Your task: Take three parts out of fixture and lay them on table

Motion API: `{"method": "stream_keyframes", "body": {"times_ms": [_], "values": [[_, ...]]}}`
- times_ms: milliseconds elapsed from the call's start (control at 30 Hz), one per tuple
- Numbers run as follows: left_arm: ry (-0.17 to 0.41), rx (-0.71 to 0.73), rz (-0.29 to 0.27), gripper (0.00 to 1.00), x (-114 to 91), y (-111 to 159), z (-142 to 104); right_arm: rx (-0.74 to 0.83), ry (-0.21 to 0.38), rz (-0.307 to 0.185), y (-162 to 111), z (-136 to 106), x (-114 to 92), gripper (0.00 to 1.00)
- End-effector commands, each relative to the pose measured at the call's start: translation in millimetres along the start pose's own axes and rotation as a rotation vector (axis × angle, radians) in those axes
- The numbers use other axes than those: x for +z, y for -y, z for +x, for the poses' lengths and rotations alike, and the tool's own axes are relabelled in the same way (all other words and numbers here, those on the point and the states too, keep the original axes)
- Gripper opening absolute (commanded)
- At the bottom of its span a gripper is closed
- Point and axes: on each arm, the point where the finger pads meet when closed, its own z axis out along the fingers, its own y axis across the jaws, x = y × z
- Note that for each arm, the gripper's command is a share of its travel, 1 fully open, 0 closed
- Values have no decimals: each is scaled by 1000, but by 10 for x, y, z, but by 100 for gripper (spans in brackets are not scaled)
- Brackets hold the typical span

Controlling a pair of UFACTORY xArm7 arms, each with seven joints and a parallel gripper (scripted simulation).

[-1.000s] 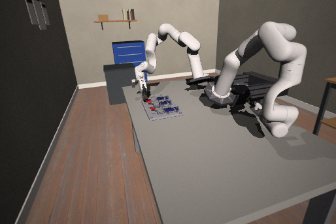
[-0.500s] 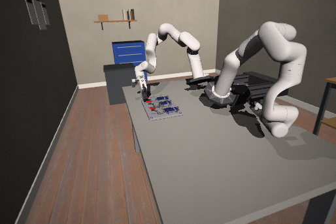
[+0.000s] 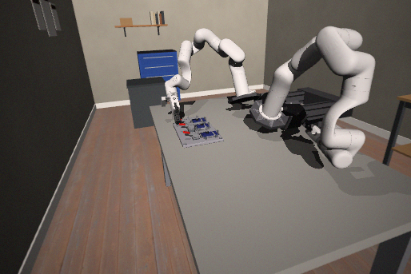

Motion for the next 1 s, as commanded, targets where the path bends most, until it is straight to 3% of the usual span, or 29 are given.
{"method": "stream_keyframes", "body": {"times_ms": [0, 967], "values": [[1, -1, -1, 100, -6, 0, 4, -3, -3, 1, 17, 16, -10, 0], [1, -1, -1, 100, -6, 0, 4, -3, -3, 1, 40, -1, -32, 0]]}}
